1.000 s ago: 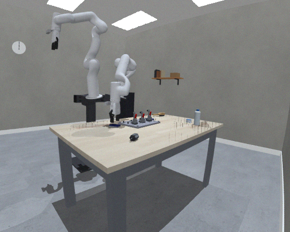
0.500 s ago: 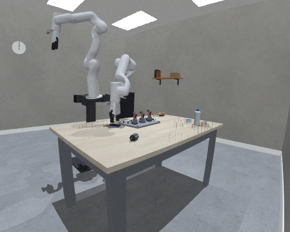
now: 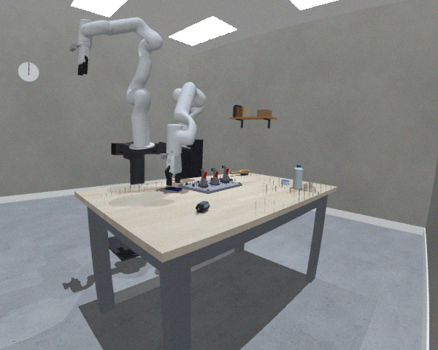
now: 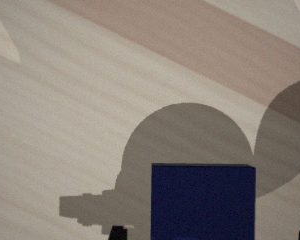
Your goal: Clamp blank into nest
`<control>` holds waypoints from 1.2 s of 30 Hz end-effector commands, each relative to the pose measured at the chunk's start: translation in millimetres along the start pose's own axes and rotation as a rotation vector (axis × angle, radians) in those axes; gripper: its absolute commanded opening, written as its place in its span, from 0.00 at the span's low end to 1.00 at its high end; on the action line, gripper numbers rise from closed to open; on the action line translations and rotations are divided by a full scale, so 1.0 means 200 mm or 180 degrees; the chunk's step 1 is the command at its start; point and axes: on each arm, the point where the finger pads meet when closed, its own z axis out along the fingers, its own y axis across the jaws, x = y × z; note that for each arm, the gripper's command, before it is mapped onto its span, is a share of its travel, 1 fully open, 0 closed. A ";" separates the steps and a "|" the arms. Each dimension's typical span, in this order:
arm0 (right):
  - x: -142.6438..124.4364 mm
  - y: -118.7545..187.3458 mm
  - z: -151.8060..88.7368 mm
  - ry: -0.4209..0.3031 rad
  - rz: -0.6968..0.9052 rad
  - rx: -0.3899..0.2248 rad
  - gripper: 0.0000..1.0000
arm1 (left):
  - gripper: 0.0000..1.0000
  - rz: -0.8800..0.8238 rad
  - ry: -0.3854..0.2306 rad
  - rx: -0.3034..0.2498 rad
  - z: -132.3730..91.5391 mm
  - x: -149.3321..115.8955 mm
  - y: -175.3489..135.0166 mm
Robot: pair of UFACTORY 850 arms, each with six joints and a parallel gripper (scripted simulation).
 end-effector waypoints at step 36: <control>0.00 0.00 0.00 0.0006 0.0000 0.0000 1.00 | 1.00 -0.0001 -0.0004 0.0008 0.13 0.00 -0.01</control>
